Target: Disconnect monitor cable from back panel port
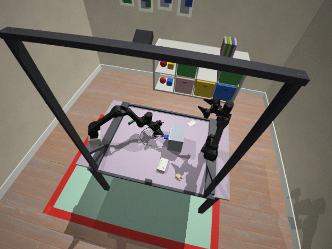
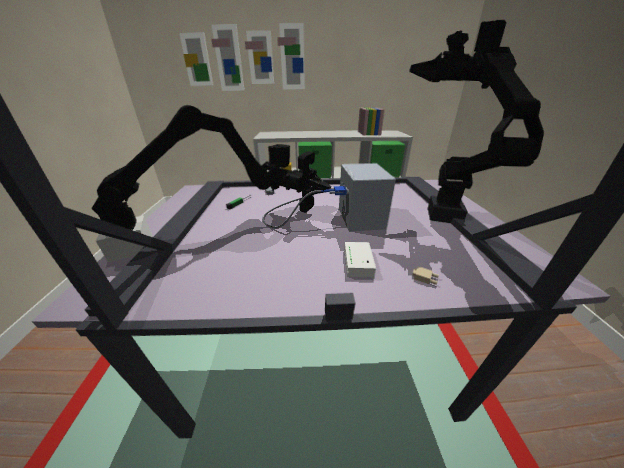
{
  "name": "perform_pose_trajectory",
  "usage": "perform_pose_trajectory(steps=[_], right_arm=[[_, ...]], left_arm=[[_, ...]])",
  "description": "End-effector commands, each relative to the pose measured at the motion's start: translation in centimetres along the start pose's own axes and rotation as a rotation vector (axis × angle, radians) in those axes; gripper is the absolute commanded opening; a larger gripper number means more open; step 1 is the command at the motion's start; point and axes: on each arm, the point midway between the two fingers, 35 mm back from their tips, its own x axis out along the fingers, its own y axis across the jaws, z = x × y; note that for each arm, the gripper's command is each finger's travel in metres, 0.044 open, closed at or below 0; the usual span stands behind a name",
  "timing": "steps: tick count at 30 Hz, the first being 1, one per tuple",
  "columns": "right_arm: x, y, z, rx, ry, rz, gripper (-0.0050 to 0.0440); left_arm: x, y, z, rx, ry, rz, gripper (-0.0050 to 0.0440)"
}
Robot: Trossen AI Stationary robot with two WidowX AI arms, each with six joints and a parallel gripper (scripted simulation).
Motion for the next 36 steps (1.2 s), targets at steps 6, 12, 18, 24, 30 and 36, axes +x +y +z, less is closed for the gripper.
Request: perform_pose_trajectory(steps=[6, 12, 18, 24, 30, 36], right_arm=[[-0.03, 0.11, 0.29, -0.006, -0.001, 0.001, 0.0440], [-0.03, 0.11, 0.29, -0.006, -0.001, 0.001, 0.0440], [-0.03, 0.11, 0.29, -0.006, -0.001, 0.001, 0.0440], [-0.03, 0.11, 0.29, -0.006, -0.001, 0.001, 0.0440], [-0.03, 0.11, 0.29, -0.006, -0.001, 0.001, 0.0440], [-0.03, 0.11, 0.29, -0.006, -0.001, 0.001, 0.0440]], left_arm=[[0.08, -1.17, 0.29, -0.022, 0.004, -0.053, 0.0024], [0.08, -1.17, 0.29, -0.022, 0.004, -0.053, 0.0168], [0.08, -1.17, 0.29, -0.022, 0.004, -0.053, 0.0264], [0.08, -1.17, 0.29, -0.022, 0.004, -0.053, 0.0408], [0.08, -1.17, 0.29, -0.022, 0.004, -0.053, 0.0440], [0.10, -1.19, 0.31, -0.018, 0.003, -0.051, 0.0440]])
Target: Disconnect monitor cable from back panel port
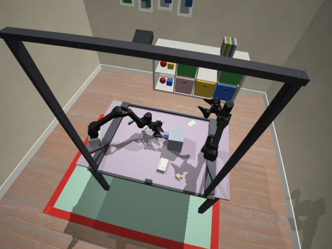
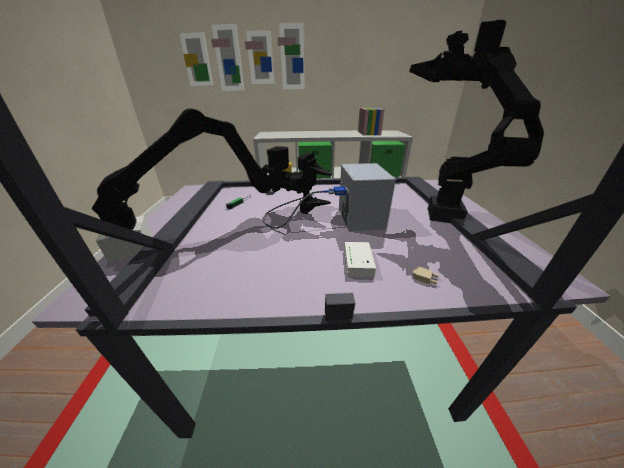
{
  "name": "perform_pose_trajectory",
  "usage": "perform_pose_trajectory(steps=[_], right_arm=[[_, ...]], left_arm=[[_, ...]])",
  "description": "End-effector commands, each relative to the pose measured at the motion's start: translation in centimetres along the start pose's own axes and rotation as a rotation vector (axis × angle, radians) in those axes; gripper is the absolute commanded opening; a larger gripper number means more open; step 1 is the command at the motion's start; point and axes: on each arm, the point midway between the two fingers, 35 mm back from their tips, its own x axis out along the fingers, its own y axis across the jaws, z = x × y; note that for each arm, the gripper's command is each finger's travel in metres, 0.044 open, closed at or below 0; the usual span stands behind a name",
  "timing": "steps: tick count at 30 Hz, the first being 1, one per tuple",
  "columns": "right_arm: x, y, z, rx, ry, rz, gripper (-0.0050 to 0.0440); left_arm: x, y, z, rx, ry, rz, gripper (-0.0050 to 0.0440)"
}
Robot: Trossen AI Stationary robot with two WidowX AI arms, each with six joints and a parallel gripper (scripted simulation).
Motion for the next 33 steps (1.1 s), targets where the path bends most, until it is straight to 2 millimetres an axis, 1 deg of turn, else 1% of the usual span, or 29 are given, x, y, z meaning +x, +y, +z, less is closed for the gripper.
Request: perform_pose_trajectory(steps=[1, 5, 7, 8, 11, 14, 15, 19, 23, 29, 31, 33], right_arm=[[0.0, 0.1, 0.3, -0.006, -0.001, 0.001, 0.0440], [0.0, 0.1, 0.3, -0.006, -0.001, 0.001, 0.0440], [0.0, 0.1, 0.3, -0.006, -0.001, 0.001, 0.0440], [0.0, 0.1, 0.3, -0.006, -0.001, 0.001, 0.0440], [0.0, 0.1, 0.3, -0.006, -0.001, 0.001, 0.0440], [0.0, 0.1, 0.3, -0.006, -0.001, 0.001, 0.0440], [0.0, 0.1, 0.3, -0.006, -0.001, 0.001, 0.0440], [0.0, 0.1, 0.3, -0.006, -0.001, 0.001, 0.0440], [0.0, 0.1, 0.3, -0.006, -0.001, 0.001, 0.0440], [0.0, 0.1, 0.3, -0.006, -0.001, 0.001, 0.0440], [0.0, 0.1, 0.3, -0.006, -0.001, 0.001, 0.0440], [0.0, 0.1, 0.3, -0.006, -0.001, 0.001, 0.0440]], left_arm=[[0.2, -1.4, 0.3, 0.036, -0.002, -0.008, 0.0440], [0.5, -1.8, 0.7, 0.133, -0.028, 0.050, 0.0440], [0.7, -2.1, 0.8, 0.212, -0.040, 0.097, 0.0440], [0.7, -2.5, 0.9, 0.267, -0.047, 0.115, 0.0440], [0.8, -2.7, 0.8, 0.357, -0.047, 0.175, 0.0440], [0.7, -2.7, 0.7, 0.378, -0.044, 0.196, 0.0440], [0.7, -2.4, 0.5, 0.382, -0.036, 0.227, 0.0440], [0.4, -2.5, 0.1, 0.489, -0.012, 0.309, 0.0440], [0.3, -2.6, 0.0, 0.508, -0.006, 0.323, 0.0440], [0.3, -2.6, 0.0, 0.508, -0.006, 0.323, 0.0296], [0.3, -2.6, 0.0, 0.508, -0.006, 0.323, 0.0296], [0.3, -2.6, 0.0, 0.508, -0.006, 0.323, 0.0248]])
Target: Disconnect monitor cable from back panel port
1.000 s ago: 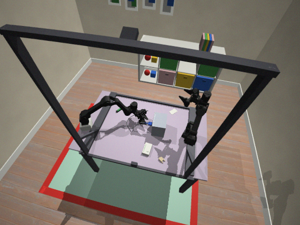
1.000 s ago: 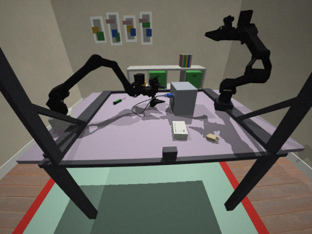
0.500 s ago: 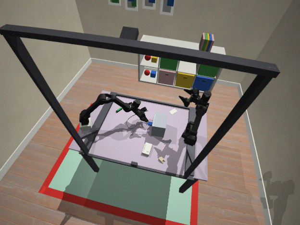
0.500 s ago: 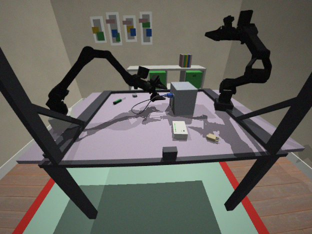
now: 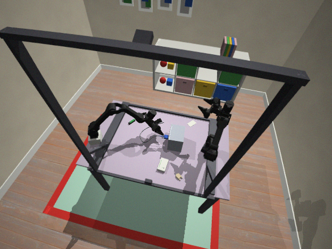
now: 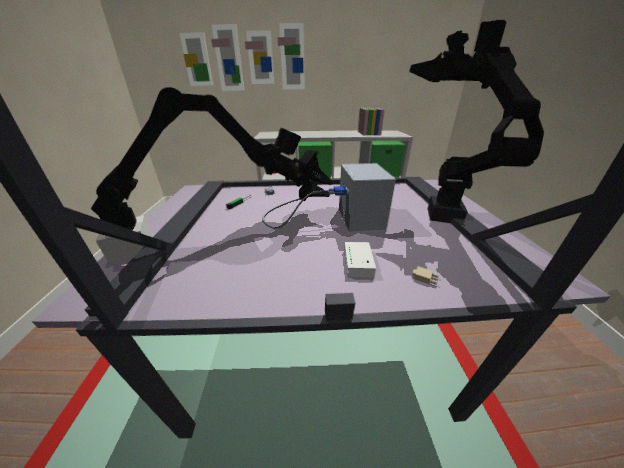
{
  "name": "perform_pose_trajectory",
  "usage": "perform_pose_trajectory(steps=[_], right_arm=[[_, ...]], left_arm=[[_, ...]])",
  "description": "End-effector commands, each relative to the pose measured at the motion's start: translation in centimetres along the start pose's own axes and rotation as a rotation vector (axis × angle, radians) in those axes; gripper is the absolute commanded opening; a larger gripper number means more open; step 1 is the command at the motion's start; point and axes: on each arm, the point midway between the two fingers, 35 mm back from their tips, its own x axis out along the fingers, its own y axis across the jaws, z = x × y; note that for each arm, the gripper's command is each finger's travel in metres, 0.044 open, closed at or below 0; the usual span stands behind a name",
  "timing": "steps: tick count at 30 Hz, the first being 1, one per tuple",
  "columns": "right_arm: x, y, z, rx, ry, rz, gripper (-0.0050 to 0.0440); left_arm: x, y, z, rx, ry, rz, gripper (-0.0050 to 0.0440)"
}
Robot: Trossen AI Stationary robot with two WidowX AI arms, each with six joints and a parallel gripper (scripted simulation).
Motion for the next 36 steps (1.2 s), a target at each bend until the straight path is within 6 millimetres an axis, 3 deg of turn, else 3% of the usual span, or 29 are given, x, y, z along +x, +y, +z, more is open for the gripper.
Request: perform_pose_trajectory(steps=[1, 11, 36], right_arm=[[-0.03, 0.11, 0.29, -0.006, -0.001, 0.001, 0.0440], [-0.03, 0.11, 0.29, -0.006, -0.001, 0.001, 0.0440], [-0.03, 0.11, 0.29, -0.006, -0.001, 0.001, 0.0440]], left_arm=[[-0.38, -1.30, 0.99, 0.029, -0.018, -0.010, 0.0224], [-0.38, -1.30, 0.99, 0.029, -0.018, -0.010, 0.0000], [-0.39, -0.93, 0.93, -0.112, -0.014, -0.110, 0.0000]])
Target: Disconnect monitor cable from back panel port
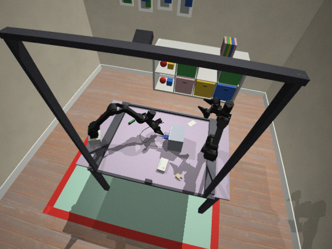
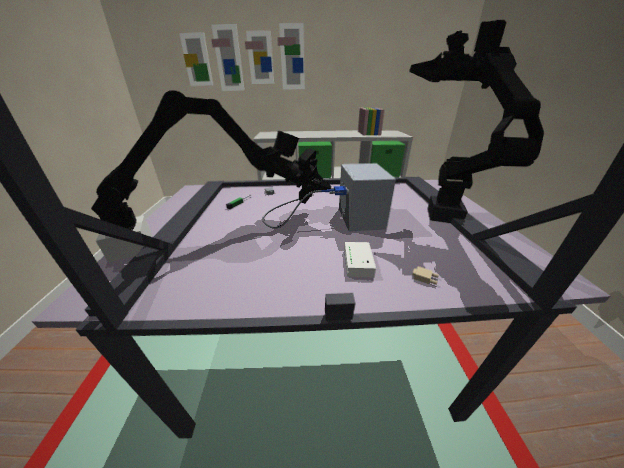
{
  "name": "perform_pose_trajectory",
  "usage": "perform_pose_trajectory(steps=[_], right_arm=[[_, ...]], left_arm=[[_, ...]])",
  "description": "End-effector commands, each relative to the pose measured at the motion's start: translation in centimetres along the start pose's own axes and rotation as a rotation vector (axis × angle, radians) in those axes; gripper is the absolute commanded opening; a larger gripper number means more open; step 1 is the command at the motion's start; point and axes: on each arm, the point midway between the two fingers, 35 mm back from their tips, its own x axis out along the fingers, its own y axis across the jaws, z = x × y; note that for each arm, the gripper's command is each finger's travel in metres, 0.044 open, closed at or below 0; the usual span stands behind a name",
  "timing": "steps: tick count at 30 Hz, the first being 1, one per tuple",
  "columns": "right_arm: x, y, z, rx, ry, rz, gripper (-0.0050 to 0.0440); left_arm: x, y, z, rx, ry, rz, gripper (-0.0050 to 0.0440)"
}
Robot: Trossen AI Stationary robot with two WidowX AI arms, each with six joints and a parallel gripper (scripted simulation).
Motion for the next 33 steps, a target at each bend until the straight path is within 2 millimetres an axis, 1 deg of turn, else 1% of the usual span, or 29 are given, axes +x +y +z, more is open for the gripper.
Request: perform_pose_trajectory(steps=[1, 7, 13, 17, 20, 24, 30, 33], right_arm=[[-0.03, 0.11, 0.29, -0.006, -0.001, 0.001, 0.0440], [-0.03, 0.11, 0.29, -0.006, -0.001, 0.001, 0.0440], [-0.03, 0.11, 0.29, -0.006, -0.001, 0.001, 0.0440], [-0.03, 0.11, 0.29, -0.006, -0.001, 0.001, 0.0440], [-0.03, 0.11, 0.29, -0.006, -0.001, 0.001, 0.0440], [-0.03, 0.11, 0.29, -0.006, -0.001, 0.001, 0.0440], [-0.03, 0.11, 0.29, -0.006, -0.001, 0.001, 0.0440], [-0.03, 0.11, 0.29, -0.006, -0.001, 0.001, 0.0440]], left_arm=[[-0.22, -1.09, 0.71, -0.004, -0.009, -0.037, 0.0000], [-0.22, -0.95, 0.69, -0.058, -0.007, -0.075, 0.0000], [-0.22, -0.93, 0.69, -0.064, -0.008, -0.080, 0.0000], [-0.18, -0.80, 0.70, -0.115, -0.009, -0.116, 0.0000], [-0.18, -0.78, 0.69, -0.122, -0.009, -0.121, 0.0000], [-0.16, -0.65, 0.67, -0.173, -0.008, -0.156, 0.0000], [-0.16, -0.61, 0.66, -0.188, -0.008, -0.167, 0.0000], [-0.14, -0.50, 0.63, -0.230, -0.007, -0.196, 0.0000]])
